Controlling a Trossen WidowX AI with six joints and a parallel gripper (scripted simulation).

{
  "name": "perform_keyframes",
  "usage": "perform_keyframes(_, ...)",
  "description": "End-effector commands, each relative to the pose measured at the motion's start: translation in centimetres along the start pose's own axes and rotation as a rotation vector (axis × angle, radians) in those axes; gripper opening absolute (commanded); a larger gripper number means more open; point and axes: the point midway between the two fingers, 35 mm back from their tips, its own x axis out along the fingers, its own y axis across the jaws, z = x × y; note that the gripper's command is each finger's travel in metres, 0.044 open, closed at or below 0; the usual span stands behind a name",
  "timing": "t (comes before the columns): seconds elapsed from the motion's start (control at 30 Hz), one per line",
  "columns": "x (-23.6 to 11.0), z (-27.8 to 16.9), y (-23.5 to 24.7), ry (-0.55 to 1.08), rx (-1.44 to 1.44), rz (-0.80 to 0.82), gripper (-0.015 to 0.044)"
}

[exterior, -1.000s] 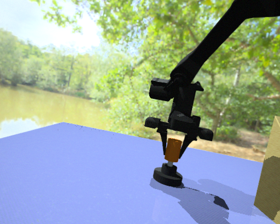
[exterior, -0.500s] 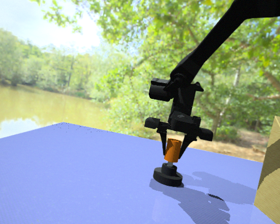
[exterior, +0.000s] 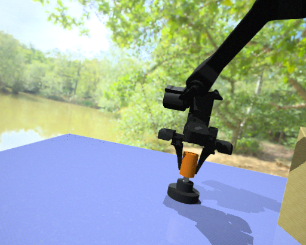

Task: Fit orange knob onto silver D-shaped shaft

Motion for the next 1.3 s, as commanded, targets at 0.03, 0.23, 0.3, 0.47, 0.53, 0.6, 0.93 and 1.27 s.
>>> perform_keyframes(0.03,0.0,0.0,-0.11,-0.002,0.005,-0.005,0.0)
perform_keyframes(0.23,0.0,0.0,-0.11,-0.002,0.005,-0.005,0.0)
perform_keyframes(0.3,-0.07,0.01,-0.12,-0.002,-0.001,-0.005,0.0)
perform_keyframes(0.47,-0.81,0.1,-0.04,-0.001,-0.039,-0.005,0.0)
perform_keyframes(0.53,-0.81,0.12,-0.01,-0.001,-0.065,-0.005,0.0)
perform_keyframes(0.6,-0.8,0.18,0.14,-0.001,-0.091,-0.005,0.0)
perform_keyframes(0.93,-0.11,0.09,0.24,-0.002,-0.091,-0.005,0.0)
perform_keyframes(1.27,-0.09,0.08,0.25,-0.002,-0.098,-0.005,0.0)
